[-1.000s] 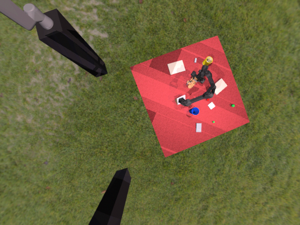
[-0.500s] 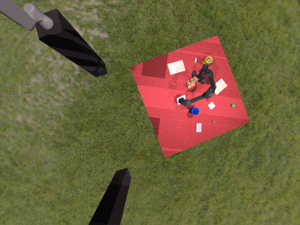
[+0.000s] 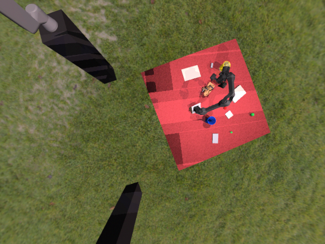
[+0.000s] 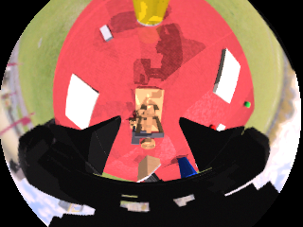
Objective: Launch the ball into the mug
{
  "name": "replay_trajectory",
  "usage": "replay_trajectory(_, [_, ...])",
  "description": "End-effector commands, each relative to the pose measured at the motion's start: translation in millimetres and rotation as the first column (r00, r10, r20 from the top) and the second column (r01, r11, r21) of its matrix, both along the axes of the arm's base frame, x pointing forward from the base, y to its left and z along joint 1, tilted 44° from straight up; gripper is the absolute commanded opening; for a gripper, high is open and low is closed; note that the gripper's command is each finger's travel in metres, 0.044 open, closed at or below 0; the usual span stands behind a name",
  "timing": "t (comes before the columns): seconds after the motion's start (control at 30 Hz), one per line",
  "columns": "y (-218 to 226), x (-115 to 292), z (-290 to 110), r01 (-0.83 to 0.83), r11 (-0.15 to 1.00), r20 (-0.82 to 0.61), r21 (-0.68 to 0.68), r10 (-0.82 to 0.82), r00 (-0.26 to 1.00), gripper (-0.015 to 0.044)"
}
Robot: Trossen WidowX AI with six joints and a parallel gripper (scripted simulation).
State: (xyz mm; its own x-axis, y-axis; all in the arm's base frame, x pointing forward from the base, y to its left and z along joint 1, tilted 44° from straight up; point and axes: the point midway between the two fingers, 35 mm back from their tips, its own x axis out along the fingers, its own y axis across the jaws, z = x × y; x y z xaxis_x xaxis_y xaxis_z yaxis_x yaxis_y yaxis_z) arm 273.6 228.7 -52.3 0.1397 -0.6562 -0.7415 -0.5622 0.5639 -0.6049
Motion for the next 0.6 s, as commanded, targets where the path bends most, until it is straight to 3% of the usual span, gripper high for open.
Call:
replay_trajectory(0.0, [-21, 3, -20, 0.006, 1.0, -0.006, -0.009, -0.006, 1.0, 0.044])
replay_trajectory(0.57, [-39, 7, -40, 0.006, 1.0, -0.005, -0.009, -0.006, 1.0, 0.044])
